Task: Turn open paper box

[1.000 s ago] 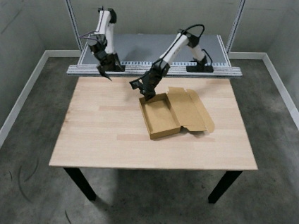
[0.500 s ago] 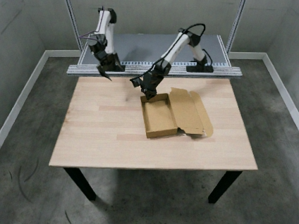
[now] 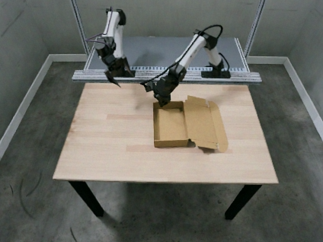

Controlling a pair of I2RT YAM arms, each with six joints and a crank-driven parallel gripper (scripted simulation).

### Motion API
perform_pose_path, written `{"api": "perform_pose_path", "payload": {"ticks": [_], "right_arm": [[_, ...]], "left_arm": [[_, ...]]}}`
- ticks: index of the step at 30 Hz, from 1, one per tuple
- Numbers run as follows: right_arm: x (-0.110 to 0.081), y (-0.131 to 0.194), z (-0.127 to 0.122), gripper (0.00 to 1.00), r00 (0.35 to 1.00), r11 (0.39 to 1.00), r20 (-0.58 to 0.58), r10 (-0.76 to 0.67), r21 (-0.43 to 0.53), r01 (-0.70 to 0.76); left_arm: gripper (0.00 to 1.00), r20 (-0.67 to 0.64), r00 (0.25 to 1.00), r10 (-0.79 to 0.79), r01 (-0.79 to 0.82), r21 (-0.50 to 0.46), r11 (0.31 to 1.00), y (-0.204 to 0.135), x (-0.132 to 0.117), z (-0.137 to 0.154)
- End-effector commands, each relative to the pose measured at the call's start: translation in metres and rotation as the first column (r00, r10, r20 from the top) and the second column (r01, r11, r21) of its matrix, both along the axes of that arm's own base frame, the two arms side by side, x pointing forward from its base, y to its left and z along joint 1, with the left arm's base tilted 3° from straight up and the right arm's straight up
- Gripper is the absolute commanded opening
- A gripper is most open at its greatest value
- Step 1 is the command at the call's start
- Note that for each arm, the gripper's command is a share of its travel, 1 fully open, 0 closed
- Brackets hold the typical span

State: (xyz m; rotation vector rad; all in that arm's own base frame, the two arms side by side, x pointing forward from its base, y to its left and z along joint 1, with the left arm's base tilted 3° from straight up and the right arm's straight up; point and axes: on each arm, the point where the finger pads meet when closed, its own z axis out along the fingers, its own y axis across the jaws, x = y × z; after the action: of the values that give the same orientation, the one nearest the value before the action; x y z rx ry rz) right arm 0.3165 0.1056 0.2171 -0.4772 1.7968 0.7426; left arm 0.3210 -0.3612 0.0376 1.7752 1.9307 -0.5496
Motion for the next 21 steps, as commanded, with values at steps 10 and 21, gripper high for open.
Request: {"api": "perform_pose_path", "payload": {"ticks": [10,21], "right_arm": [[0.003,-0.002,0.006,1.0,1.0,1.0,0.023,-0.007,-0.001,0.007],[0.003,-0.002,0.006,1.0,1.0,1.0,0.023,-0.007,-0.001,0.007]], "left_arm": [[0.0,0.041,0.991,-0.129,0.13,-0.026,0.991,0.012,-0.008,0.023],[0.0,0.048,0.978,-0.205,0.207,-0.022,0.978,0.019,-0.014,0.023]]}}
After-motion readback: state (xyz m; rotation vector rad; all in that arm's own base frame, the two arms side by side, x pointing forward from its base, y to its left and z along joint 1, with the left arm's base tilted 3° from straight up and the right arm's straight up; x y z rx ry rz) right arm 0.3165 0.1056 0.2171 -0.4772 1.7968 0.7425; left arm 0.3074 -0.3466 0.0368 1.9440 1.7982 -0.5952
